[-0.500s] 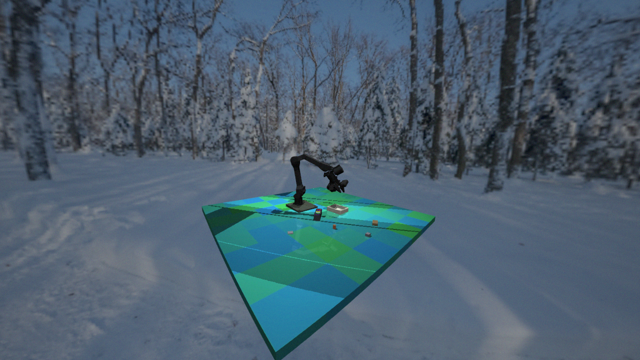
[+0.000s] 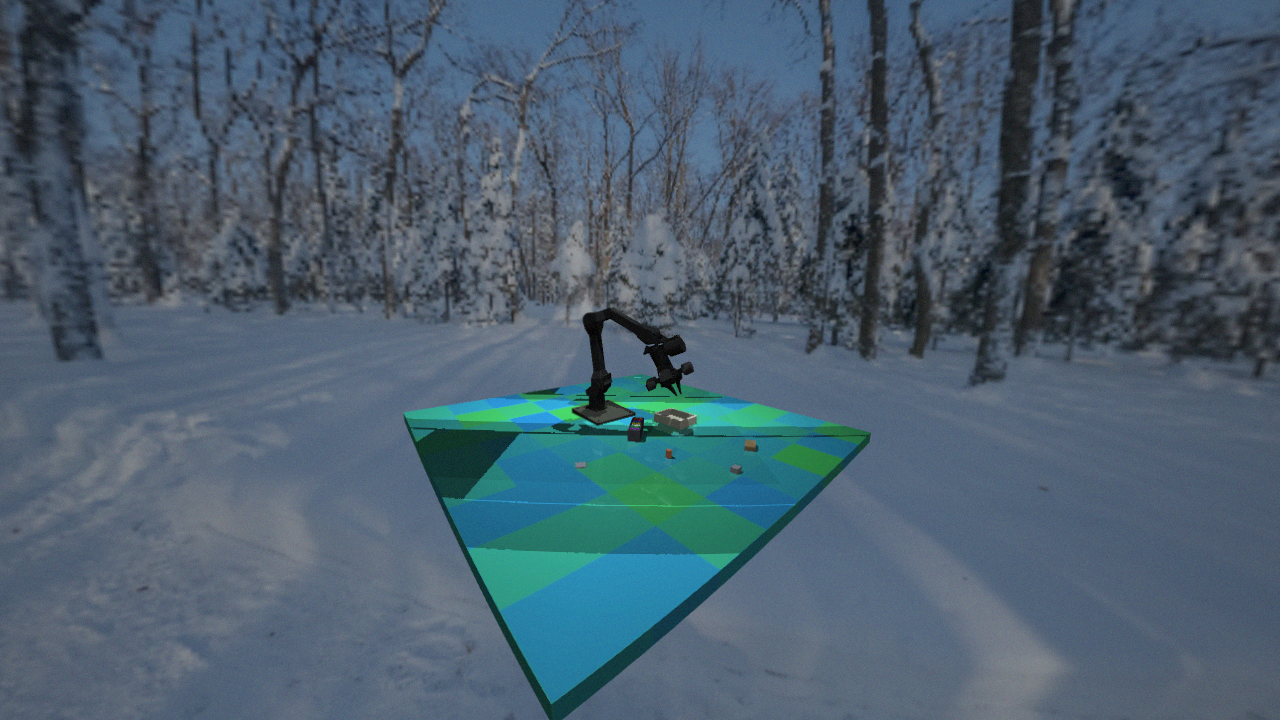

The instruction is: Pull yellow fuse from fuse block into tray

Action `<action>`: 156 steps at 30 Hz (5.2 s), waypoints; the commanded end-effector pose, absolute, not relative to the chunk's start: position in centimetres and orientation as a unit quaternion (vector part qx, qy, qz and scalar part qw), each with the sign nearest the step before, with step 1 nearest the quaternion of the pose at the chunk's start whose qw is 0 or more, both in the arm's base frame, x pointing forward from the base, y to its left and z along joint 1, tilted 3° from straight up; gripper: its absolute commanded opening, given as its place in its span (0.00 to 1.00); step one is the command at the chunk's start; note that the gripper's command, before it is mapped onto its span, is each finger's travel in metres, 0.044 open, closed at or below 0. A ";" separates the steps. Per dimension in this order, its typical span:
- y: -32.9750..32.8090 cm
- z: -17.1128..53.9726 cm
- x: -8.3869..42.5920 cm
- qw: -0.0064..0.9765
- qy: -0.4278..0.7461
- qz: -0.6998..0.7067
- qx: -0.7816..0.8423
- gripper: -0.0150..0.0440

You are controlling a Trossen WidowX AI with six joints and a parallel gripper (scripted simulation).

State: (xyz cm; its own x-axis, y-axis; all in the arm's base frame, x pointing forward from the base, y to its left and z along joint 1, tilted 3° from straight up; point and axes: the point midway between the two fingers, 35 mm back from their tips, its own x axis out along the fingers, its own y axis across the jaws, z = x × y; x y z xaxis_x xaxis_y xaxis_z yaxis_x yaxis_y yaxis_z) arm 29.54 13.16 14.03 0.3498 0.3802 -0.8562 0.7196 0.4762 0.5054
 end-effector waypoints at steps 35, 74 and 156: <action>-6.0 11.4 27.0 0.699 0.651 0.191 -0.227 0.37; -6.0 8.3 27.3 0.699 0.651 0.191 -0.227 0.37; -5.9 9.3 27.3 0.699 0.651 0.191 -0.225 0.25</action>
State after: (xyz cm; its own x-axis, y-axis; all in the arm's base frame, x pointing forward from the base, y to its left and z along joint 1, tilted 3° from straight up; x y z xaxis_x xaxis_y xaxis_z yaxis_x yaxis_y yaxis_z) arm 27.27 -5.89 8.93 0.0754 -0.0219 -0.9969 -0.5604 0.8260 -0.0606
